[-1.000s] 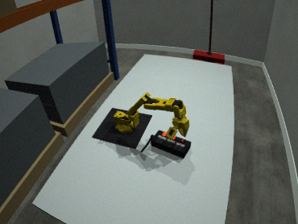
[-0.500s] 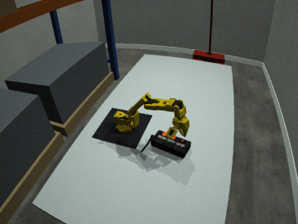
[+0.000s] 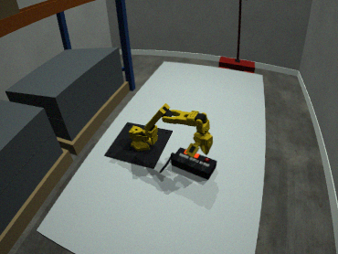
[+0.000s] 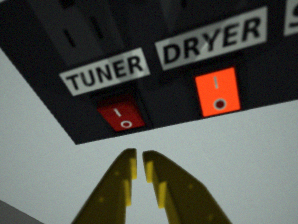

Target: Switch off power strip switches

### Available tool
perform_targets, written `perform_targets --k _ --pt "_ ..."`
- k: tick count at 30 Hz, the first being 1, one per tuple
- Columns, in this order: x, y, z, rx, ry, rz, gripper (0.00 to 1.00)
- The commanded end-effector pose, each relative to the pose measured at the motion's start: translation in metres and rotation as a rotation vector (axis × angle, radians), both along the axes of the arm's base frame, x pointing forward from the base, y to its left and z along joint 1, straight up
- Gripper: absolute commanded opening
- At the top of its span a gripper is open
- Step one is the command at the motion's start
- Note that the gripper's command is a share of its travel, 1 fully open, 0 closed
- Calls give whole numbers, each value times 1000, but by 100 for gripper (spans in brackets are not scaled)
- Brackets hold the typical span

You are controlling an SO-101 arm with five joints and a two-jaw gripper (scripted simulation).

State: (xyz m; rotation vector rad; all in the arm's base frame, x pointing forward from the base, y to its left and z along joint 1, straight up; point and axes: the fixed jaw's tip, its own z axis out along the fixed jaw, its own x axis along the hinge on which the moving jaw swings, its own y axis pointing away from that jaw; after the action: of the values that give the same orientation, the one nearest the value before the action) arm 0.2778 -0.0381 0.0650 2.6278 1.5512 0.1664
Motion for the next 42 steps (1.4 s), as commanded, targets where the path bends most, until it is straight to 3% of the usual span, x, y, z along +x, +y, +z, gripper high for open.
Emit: perform_targets --k 1,3,5,11,16,42 --pt "-18 2 6 3 23 9 0" --pt "-29 4 6 5 44 12 0" --pt "-29 4 6 5 44 12 0" --pt "-62 10 4 13 103 19 0" --pt "-77 13 1 16 128 23 0" --pt "-79 13 0 16 131 24 0"
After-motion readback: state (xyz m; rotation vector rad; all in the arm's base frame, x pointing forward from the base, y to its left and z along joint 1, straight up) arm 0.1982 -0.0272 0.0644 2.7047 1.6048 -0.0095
